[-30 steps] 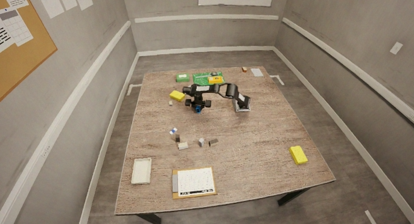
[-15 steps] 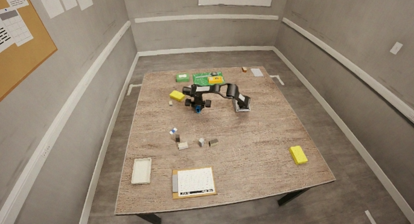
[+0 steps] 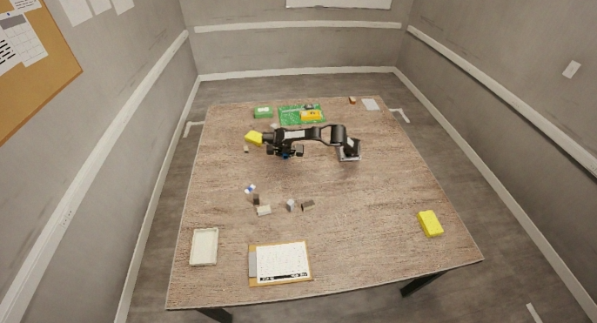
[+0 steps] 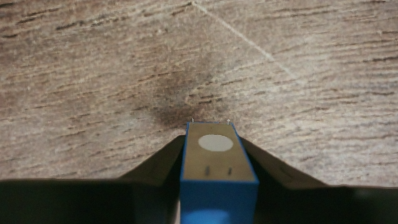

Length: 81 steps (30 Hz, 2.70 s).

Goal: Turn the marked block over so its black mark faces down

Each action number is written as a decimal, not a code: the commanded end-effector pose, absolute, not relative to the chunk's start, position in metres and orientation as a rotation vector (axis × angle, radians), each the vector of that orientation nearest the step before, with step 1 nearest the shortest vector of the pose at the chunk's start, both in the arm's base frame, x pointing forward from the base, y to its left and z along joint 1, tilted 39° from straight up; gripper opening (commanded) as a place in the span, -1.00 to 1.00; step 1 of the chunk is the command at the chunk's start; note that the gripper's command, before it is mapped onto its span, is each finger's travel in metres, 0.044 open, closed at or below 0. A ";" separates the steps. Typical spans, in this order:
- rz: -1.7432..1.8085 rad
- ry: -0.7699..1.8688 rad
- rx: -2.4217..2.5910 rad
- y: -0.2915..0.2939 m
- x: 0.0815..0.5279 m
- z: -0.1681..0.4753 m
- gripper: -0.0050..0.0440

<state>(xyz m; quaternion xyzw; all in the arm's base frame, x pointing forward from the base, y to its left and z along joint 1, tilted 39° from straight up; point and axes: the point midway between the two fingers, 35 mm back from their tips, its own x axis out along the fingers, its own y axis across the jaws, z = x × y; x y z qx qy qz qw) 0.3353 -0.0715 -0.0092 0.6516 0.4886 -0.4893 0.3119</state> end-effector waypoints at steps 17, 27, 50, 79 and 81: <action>-1.524 1.051 1.381 -0.079 0.335 -0.013 -1.00; -1.533 1.035 1.363 -0.080 0.335 -0.013 -1.00; -1.532 1.035 1.364 -0.080 0.335 -0.013 -1.00; -1.535 1.040 1.364 -0.078 0.336 -0.015 -1.00; -1.537 1.042 1.363 -0.077 0.336 -0.016 -1.00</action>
